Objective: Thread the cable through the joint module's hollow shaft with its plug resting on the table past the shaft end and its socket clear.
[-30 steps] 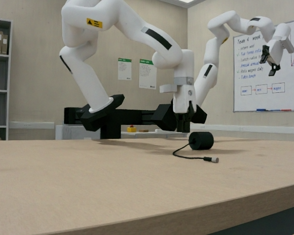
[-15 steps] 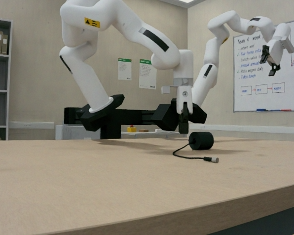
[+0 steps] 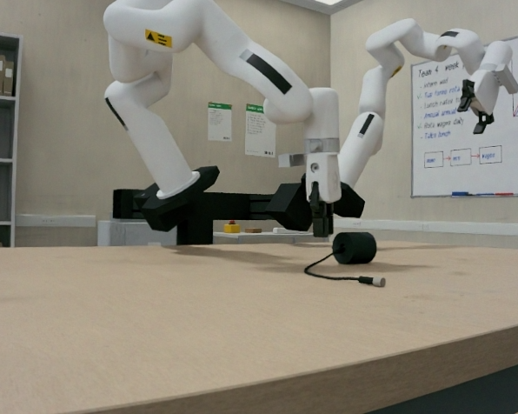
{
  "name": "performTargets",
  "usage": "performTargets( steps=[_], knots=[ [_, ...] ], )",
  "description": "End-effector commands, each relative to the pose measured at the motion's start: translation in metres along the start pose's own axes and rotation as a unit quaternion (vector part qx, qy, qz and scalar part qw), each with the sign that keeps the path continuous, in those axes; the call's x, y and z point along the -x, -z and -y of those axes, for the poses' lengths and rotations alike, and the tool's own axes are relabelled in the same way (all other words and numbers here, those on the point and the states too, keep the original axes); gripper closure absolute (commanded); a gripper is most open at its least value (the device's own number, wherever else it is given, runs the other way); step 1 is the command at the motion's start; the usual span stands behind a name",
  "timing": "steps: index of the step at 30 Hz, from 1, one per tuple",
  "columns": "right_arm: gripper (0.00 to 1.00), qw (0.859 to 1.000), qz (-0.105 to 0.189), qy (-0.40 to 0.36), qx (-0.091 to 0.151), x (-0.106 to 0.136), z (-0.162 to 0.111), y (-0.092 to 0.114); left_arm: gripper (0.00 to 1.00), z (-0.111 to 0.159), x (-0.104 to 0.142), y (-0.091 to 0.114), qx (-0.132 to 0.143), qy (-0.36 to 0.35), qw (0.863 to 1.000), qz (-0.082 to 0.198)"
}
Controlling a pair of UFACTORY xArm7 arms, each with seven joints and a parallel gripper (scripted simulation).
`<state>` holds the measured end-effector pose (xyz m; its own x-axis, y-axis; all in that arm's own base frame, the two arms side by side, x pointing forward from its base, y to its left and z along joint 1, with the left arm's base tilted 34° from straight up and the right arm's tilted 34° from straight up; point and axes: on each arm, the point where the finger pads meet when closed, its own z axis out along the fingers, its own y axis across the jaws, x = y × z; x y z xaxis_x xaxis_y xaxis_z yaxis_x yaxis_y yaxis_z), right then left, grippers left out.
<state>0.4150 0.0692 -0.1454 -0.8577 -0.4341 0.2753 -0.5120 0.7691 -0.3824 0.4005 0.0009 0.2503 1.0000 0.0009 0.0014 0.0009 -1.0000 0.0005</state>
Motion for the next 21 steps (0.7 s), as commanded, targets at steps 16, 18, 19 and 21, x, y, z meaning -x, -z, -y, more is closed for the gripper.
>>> performTargets(
  steps=[16,18,19,21],
  knots=[
    [0.65,0.955,0.007,-0.295,0.031,0.0040,0.0028,0.0005,0.00,-0.0010,-0.0011,0.0016,-0.001,-0.001,1.000,-0.002],
    [0.65,0.955,0.007,-0.295,0.031,0.0040,0.0028,0.0005,0.00,-0.0010,-0.0011,0.0016,-0.001,-0.001,1.000,-0.002],
    [0.65,0.950,0.006,-0.309,0.032,0.0041,0.0030,0.0004,0.00,-0.0010,-0.0011,0.0016,-0.001,-0.001,1.000,-0.002],
    [0.65,0.939,0.005,-0.342,0.035,0.0044,0.0034,0.0003,0.00,-0.0010,-0.0011,0.0016,-0.001,-0.001,1.000,-0.002]
  ],
)
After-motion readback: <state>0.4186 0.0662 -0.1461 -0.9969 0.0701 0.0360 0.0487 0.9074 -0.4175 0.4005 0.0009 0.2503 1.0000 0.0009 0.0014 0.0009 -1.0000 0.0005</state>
